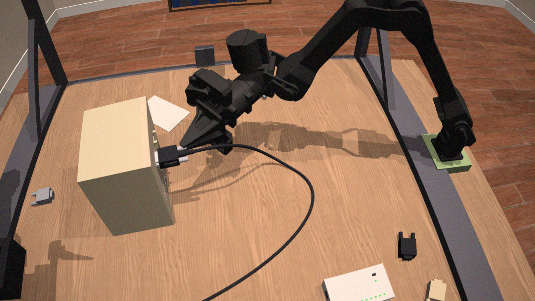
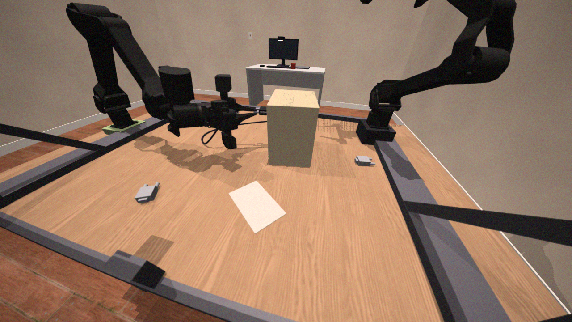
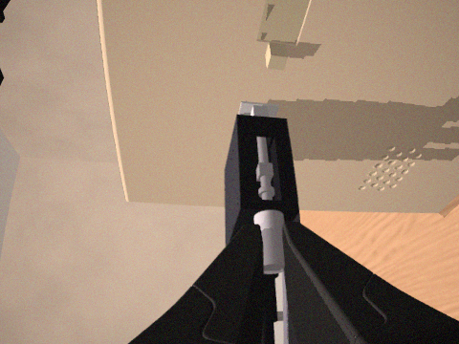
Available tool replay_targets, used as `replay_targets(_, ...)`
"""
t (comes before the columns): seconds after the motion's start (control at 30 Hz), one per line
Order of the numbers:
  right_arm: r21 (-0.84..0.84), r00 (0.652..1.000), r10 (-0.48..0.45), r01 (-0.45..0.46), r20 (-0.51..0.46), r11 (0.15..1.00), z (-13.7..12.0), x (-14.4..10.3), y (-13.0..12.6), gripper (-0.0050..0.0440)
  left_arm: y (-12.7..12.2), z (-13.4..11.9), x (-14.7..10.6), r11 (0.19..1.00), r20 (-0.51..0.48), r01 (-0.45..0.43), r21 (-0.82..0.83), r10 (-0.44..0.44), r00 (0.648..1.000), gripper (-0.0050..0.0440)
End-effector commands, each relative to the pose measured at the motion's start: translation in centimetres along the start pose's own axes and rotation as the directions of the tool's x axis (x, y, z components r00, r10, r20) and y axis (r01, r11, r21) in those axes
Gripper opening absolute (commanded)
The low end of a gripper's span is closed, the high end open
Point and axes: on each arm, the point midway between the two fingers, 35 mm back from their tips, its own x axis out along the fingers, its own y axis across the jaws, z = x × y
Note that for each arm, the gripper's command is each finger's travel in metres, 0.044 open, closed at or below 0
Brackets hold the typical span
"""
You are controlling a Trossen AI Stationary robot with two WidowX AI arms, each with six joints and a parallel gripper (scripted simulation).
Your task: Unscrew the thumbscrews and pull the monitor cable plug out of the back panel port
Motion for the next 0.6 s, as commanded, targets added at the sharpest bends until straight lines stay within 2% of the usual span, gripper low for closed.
replay_targets(0.0, -0.005, 1.000, 0.002, -0.002, 0.001, 1.000, 0.27, -0.03, 0.12, 0.0440, 1.27, 0.25, -0.08, 0.999, 0.003, 0.008, -0.049, -0.007, 1.000, 0.0000)
replay_targets(0.57, -0.005, 1.000, 0.002, -0.002, 0.001, 1.000, 0.27, -0.03, 0.12, 0.0440, 1.59, 0.26, -0.03, 0.982, 0.014, 0.090, -0.166, -0.089, 0.996, 0.0000)
